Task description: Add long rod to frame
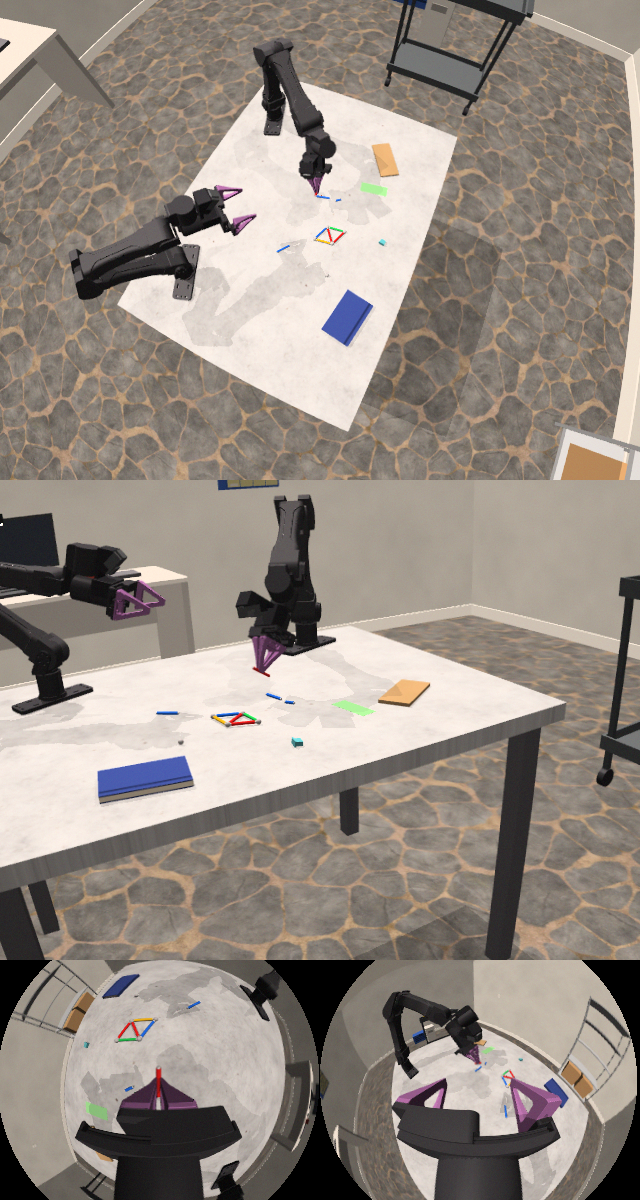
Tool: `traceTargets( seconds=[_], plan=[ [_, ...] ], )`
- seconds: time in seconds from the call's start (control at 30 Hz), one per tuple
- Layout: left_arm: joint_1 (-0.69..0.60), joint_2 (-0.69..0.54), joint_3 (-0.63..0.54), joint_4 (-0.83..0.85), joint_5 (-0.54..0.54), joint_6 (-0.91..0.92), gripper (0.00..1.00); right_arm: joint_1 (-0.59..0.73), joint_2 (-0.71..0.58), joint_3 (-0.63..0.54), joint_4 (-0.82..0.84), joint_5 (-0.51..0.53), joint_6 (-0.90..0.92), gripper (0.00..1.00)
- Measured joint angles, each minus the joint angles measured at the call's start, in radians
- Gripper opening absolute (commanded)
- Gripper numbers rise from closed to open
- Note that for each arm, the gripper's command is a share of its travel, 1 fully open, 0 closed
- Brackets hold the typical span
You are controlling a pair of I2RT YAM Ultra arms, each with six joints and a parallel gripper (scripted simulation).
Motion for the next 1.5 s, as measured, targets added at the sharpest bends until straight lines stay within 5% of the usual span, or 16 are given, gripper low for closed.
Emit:
traceTargets(
  seconds=[0.97,1.5],
  plan=[
    [0.113,-0.026,-0.246,0.507,0.323,0.209,0.00,0.000,0.000,0.000,0.000,0.000,0.000,1.00],
    [0.187,0.087,-0.319,0.816,0.554,0.296,0.00,0.000,0.000,0.000,0.000,0.000,0.000,1.00]
  ],
)
